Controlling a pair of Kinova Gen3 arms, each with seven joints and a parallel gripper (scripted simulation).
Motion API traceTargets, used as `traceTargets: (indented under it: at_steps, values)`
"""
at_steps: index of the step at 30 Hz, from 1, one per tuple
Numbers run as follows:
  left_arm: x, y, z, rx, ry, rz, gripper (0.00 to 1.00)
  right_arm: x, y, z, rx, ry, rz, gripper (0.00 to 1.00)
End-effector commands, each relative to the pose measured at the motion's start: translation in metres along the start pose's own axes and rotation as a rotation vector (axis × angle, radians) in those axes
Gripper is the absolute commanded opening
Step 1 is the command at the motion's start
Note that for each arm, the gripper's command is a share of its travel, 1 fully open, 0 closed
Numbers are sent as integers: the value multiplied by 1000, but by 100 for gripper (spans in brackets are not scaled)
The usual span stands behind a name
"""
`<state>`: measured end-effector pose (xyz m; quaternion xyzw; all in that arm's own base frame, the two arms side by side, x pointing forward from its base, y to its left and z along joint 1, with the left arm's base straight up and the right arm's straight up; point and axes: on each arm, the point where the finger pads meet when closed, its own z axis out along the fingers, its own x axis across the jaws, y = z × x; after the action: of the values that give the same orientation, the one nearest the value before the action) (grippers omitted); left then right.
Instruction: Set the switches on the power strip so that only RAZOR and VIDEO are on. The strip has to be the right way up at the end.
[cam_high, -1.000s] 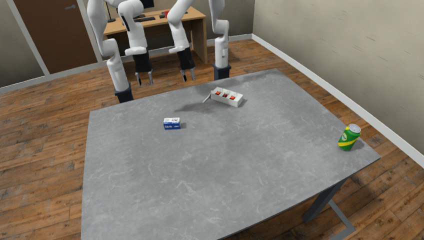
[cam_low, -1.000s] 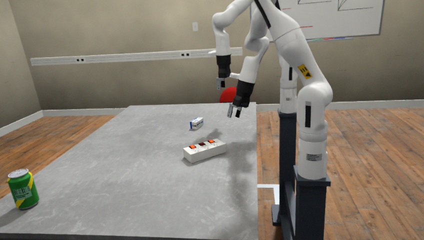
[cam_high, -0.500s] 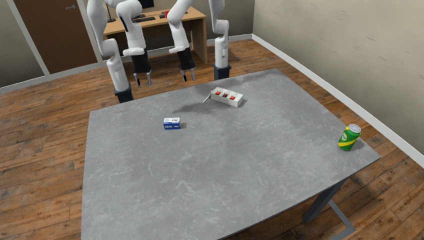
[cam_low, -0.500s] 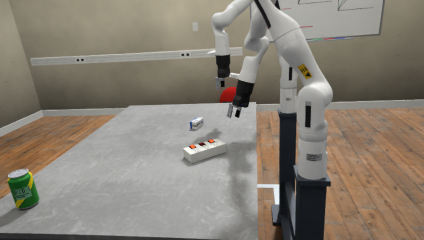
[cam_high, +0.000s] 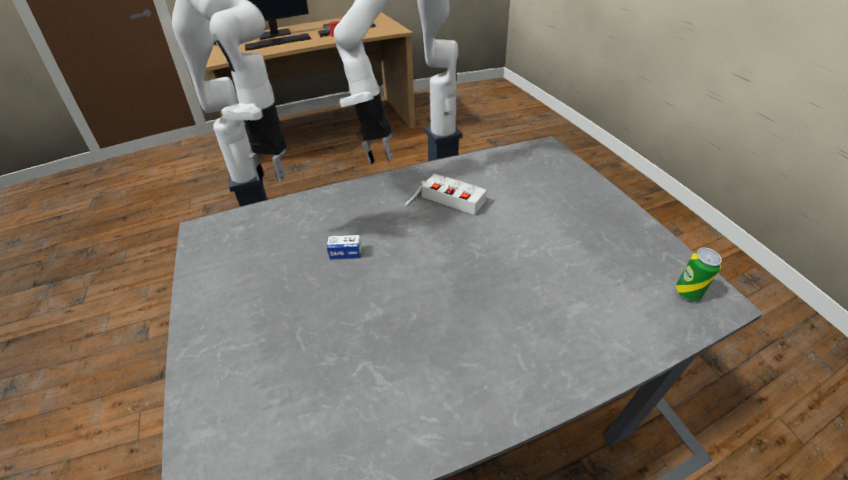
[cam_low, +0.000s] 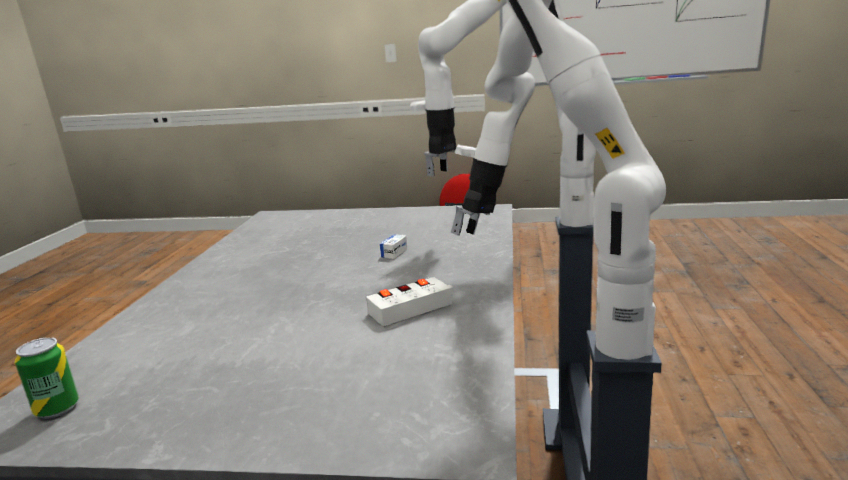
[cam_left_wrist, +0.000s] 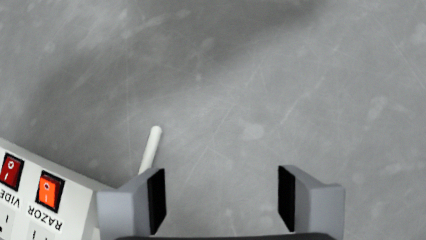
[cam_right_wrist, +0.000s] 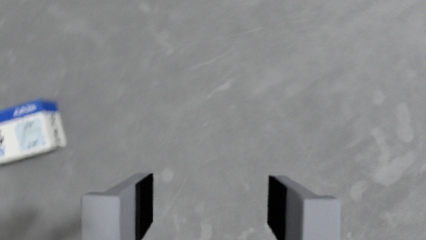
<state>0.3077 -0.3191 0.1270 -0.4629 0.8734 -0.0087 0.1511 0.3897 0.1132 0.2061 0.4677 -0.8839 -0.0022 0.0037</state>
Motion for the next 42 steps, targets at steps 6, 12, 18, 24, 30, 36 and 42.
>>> traceTargets:
  at_steps: [6, 12, 18, 24, 30, 36, 42]
  values:
    - [-5, -4, -1, -4, 0, -81, 100, 28, -33, 1, -2, -3, 224, 100]
    - [-13, -9, -1, -13, -1, -202, 100, 72, -70, 3, -7, -4, 524, 100]
    - [-24, -14, -1, -25, -2, -355, 100, 103, -91, 5, -10, -5, 722, 100]
    - [-32, -18, -1, -34, -4, -474, 100, 130, -106, 6, -12, -6, 888, 100]
    - [-46, -23, -2, -50, -8, -676, 100, 163, -121, 7, -15, -6, 1082, 100]
    - [-60, -27, -3, -66, -13, -877, 100, 200, -133, 9, -17, -7, 1288, 100]
    - [-71, -30, -4, -78, -18, -1025, 100, 230, -141, 10, -19, -7, 1457, 100]
